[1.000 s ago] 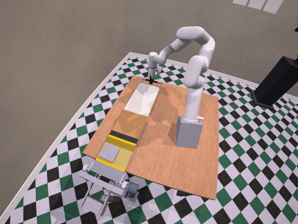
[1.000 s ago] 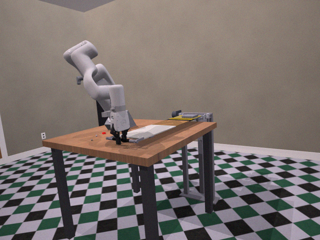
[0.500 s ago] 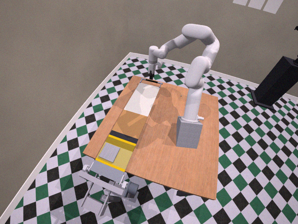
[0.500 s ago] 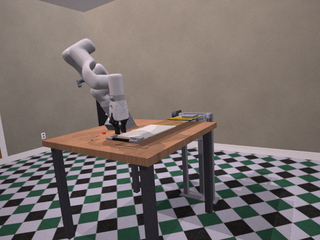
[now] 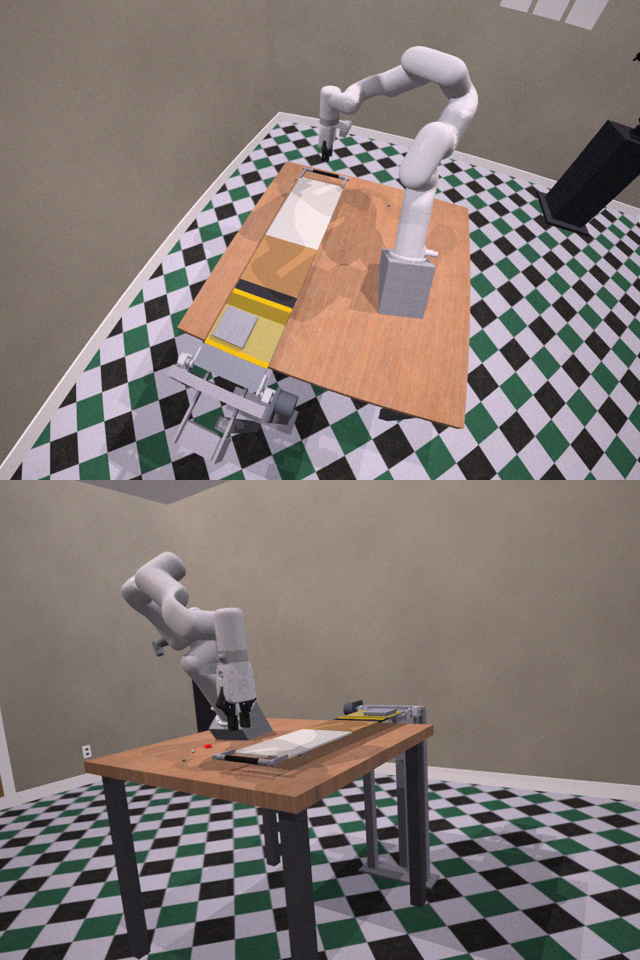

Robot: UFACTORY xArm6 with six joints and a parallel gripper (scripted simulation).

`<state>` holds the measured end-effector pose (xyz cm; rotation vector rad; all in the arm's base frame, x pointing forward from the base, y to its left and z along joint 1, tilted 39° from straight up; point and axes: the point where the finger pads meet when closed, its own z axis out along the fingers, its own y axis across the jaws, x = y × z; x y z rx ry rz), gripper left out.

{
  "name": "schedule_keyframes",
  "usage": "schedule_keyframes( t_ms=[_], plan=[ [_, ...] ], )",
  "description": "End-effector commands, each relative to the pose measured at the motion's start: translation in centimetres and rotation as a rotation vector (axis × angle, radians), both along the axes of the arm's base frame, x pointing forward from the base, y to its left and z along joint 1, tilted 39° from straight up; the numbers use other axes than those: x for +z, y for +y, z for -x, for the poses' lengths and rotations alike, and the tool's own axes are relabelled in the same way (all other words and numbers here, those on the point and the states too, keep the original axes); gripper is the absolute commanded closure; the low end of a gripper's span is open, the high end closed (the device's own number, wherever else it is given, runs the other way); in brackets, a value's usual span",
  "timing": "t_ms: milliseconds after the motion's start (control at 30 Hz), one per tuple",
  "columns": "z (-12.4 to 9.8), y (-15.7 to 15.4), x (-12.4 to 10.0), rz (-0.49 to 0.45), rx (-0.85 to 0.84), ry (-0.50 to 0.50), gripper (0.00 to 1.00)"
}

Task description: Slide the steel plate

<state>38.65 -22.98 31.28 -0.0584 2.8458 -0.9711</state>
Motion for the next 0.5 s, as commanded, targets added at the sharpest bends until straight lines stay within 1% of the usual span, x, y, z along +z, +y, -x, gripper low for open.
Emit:
schedule_keyframes(
  t_ms=[0, 167, 200, 467],
  plan=[
    [0.07, 0.46, 0.68, 0.001, 0.000, -0.002, 0.59],
    [0.08, 0.50, 0.73, 0.001, 0.000, -0.002, 0.59],
    [0.08, 0.50, 0.73, 0.001, 0.000, -0.002, 0.00],
    [0.08, 0.50, 0.73, 0.001, 0.000, -0.002, 0.00]
  ],
)
